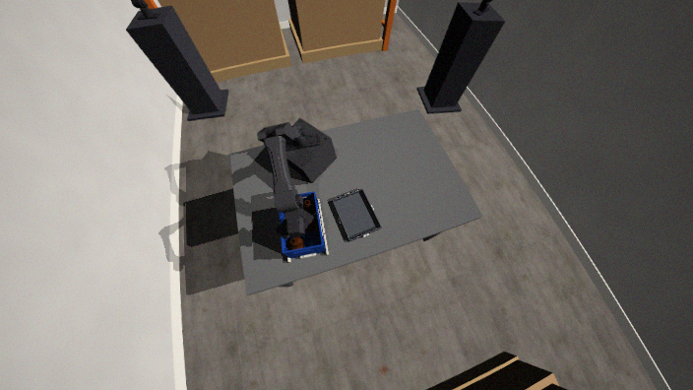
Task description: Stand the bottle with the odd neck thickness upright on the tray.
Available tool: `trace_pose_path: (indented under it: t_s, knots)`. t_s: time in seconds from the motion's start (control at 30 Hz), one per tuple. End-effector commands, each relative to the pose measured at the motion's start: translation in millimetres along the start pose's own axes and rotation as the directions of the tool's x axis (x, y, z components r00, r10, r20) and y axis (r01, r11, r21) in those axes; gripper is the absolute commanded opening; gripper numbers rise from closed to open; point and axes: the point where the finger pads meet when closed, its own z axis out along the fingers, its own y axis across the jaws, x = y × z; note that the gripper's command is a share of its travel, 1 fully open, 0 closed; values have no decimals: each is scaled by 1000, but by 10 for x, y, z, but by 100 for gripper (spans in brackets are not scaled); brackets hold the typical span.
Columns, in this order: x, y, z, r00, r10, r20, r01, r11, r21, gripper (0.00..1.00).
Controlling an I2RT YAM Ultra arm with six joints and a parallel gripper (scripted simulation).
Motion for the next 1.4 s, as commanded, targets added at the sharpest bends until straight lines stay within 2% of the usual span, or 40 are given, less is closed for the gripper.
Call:
trace_pose_path:
  t_s: [0.0, 0.23, 0.3, 0.33, 0.5, 1.17, 1.2, 1.37]
  knots:
    - [-343, 15, -131, 1000, -5, 4, 5, 1000, -3, 0]
    - [-805, -35, -100, 1000, -5, 5, 5, 1000, -5, 0]
    - [-805, -35, -100, 1000, -5, 5, 5, 1000, -5, 0]
    - [-780, 38, -106, 1000, -25, 6, 25, 1000, -8, 0]
    - [-853, -11, -94, 1000, -18, 9, 18, 1000, -3, 0]
    - [-853, -11, -94, 1000, -18, 9, 18, 1000, -3, 0]
    - [-890, -10, -267, 999, -7, 38, 8, 1000, -24, 61]
    - [-890, -10, -267, 999, -7, 38, 8, 1000, -24, 61]
